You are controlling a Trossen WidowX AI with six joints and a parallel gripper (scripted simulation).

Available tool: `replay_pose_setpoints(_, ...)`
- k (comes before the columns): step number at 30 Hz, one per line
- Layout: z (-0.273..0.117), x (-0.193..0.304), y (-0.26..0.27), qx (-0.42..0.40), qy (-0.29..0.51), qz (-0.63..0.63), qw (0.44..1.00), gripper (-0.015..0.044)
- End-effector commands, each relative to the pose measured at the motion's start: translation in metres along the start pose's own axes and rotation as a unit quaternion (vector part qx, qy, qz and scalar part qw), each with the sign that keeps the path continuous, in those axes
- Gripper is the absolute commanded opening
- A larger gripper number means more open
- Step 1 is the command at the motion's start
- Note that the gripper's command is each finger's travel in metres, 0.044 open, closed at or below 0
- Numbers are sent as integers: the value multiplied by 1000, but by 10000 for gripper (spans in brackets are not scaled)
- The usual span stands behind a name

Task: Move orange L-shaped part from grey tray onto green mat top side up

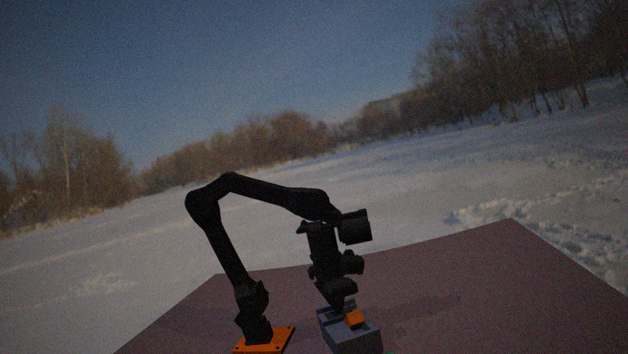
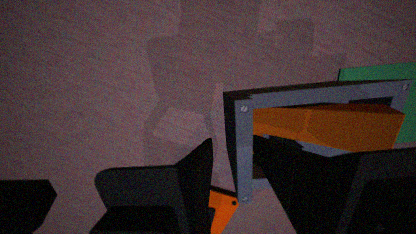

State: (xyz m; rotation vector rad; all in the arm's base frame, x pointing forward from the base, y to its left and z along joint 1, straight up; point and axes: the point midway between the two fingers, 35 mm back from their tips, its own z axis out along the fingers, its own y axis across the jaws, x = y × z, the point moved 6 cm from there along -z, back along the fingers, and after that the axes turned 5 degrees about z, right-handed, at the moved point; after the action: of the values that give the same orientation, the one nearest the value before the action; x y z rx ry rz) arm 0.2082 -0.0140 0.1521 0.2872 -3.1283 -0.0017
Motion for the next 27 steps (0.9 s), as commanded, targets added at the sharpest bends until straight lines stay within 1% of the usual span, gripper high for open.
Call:
replay_pose_setpoints(1,-35,-4,-5,2,-8,-1,1000,180)
replay_pose_setpoints(4,-72,0,-8,3,-8,-1,1000,180)
replay_pose_setpoints(6,-80,1,-9,3,-8,-1,1000,180)
replay_pose_setpoints(27,-77,0,-9,4,-13,1,1000,180)
